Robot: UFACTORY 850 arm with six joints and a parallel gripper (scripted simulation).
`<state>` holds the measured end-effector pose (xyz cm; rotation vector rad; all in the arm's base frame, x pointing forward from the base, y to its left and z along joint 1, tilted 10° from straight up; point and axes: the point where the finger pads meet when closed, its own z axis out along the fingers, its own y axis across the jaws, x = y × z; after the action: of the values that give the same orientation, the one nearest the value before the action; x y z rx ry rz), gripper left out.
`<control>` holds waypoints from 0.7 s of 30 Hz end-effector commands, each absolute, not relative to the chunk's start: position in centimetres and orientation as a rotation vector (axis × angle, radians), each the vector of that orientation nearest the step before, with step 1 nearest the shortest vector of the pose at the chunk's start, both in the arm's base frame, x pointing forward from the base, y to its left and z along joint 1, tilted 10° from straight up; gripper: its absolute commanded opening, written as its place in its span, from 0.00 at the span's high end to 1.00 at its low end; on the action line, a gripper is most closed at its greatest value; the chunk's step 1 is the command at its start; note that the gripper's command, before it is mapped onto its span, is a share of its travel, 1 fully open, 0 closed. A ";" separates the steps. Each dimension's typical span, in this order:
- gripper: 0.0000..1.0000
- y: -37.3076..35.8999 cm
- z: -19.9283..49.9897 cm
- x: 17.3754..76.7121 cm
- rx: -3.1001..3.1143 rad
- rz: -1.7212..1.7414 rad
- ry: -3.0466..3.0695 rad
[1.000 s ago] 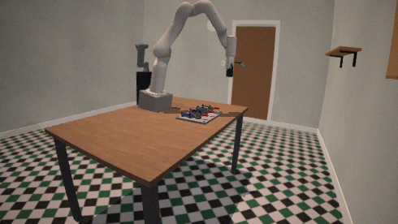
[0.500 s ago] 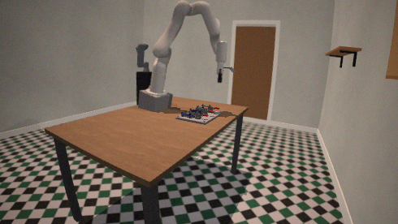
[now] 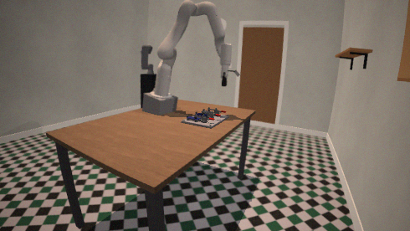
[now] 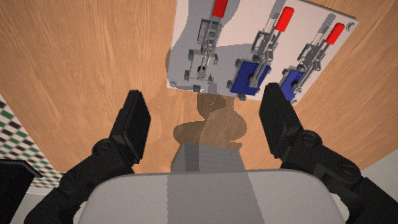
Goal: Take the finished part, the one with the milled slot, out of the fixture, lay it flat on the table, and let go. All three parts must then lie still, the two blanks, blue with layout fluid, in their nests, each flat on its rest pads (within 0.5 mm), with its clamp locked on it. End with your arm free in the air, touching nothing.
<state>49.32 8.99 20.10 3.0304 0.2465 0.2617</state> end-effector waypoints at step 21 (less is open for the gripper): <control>0.00 7.3 16.3 43.7 3.068 0.271 0.003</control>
<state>45.24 7.72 17.25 3.0572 0.0683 0.2701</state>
